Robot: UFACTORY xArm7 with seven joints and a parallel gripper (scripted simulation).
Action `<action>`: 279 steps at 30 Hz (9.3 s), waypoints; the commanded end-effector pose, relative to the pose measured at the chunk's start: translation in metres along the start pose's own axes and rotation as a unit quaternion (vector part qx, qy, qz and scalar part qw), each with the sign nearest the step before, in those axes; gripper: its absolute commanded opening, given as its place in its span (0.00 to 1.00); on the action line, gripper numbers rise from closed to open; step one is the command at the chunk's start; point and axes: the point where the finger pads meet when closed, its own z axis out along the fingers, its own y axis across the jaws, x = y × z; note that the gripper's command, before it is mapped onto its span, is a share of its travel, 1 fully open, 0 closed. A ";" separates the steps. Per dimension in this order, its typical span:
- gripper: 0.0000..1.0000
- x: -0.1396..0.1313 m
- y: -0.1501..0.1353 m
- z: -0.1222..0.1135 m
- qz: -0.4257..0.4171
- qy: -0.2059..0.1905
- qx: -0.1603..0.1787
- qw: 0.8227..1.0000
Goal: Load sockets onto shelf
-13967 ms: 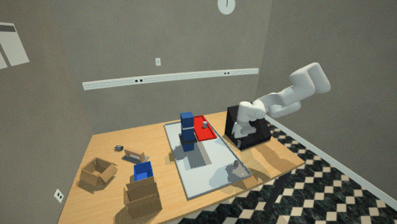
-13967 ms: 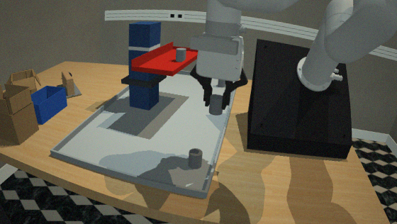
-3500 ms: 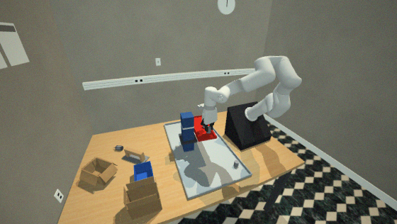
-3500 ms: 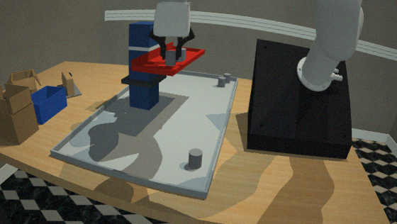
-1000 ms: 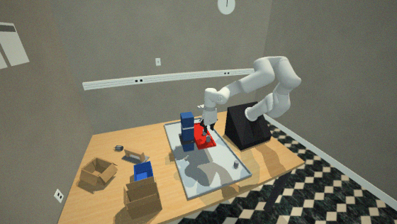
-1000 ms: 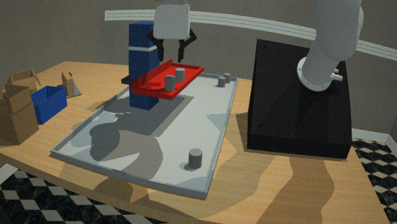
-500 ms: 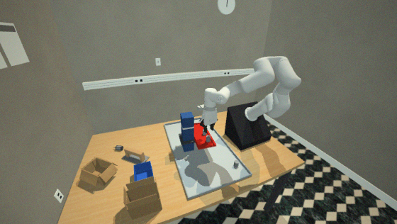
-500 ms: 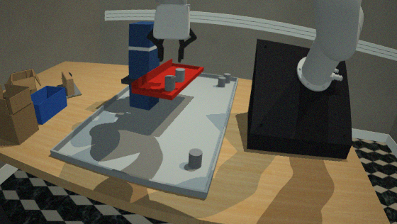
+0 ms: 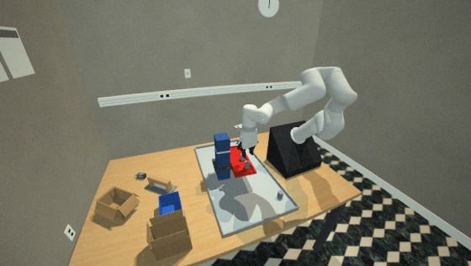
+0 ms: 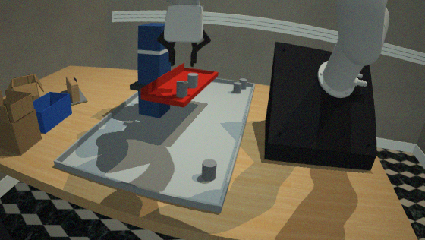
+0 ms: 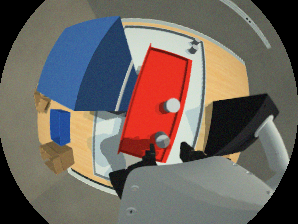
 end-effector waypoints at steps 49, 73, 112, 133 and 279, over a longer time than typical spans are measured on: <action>0.52 0.001 -0.001 -0.082 0.000 0.001 0.002 1.000; 1.00 0.003 0.004 -0.083 -0.043 0.002 0.002 0.999; 1.00 0.031 0.084 -0.099 -0.711 0.005 -0.003 0.704; 1.00 0.039 0.129 -0.101 -0.930 0.003 -0.003 0.367; 1.00 0.042 0.156 -0.099 -0.990 0.003 -0.002 0.142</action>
